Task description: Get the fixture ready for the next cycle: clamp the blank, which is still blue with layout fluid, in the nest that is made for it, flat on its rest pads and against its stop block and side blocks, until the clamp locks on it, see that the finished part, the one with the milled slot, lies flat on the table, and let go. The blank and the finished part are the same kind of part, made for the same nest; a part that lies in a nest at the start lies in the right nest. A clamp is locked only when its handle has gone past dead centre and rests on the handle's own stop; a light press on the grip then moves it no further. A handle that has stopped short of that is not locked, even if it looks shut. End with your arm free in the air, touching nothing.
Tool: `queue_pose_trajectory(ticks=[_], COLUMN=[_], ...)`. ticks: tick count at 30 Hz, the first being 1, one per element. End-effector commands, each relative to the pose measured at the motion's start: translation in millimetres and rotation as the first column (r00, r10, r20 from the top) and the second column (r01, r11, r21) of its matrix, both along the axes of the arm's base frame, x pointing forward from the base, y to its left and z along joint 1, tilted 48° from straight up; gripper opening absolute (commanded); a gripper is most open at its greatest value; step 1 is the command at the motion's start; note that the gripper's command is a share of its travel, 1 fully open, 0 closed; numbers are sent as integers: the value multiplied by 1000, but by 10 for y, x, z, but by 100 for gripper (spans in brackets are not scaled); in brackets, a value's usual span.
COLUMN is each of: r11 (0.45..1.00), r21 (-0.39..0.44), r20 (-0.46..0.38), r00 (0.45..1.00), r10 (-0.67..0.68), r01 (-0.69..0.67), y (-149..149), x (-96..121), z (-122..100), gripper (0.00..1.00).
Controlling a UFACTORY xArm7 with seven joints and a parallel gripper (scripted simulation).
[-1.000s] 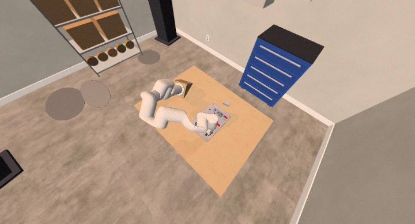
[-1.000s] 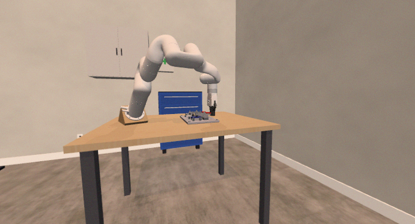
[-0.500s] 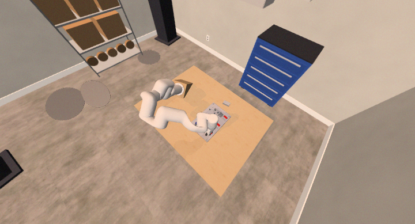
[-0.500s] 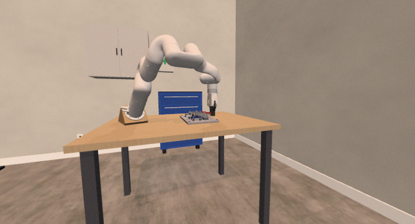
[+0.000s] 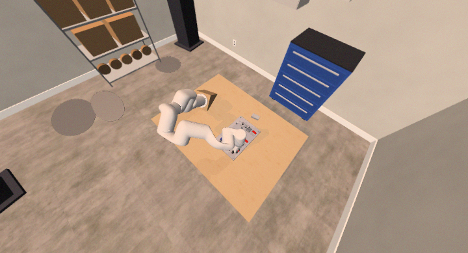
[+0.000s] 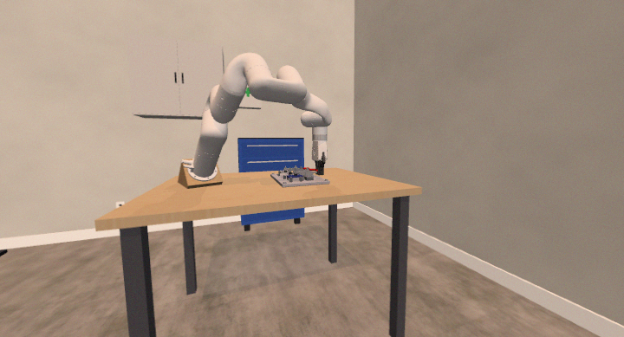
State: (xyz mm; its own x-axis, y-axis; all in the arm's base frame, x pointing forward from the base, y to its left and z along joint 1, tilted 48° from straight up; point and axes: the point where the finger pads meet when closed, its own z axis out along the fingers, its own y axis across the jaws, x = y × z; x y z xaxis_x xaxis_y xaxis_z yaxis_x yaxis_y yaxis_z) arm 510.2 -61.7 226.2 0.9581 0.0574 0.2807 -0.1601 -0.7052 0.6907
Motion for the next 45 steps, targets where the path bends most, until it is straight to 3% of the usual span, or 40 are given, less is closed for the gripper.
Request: queue_pose_trajectory(ticks=[1,6,7,36,45], r11=[1000,1000,1000,1000,1000], r21=[1,1,1,1,1], r20=[1,1,1,1,1], r00=[1000,1000,1000,1000,1000], r10=[2,2,2,2,2], r01=[-2,-2,-2,-2,-2], y=[-1,-1,-1,4,215], x=[11,11,11,10,-62], z=[-8,-8,-8,-4,196], gripper=[0,0,47,47,47])
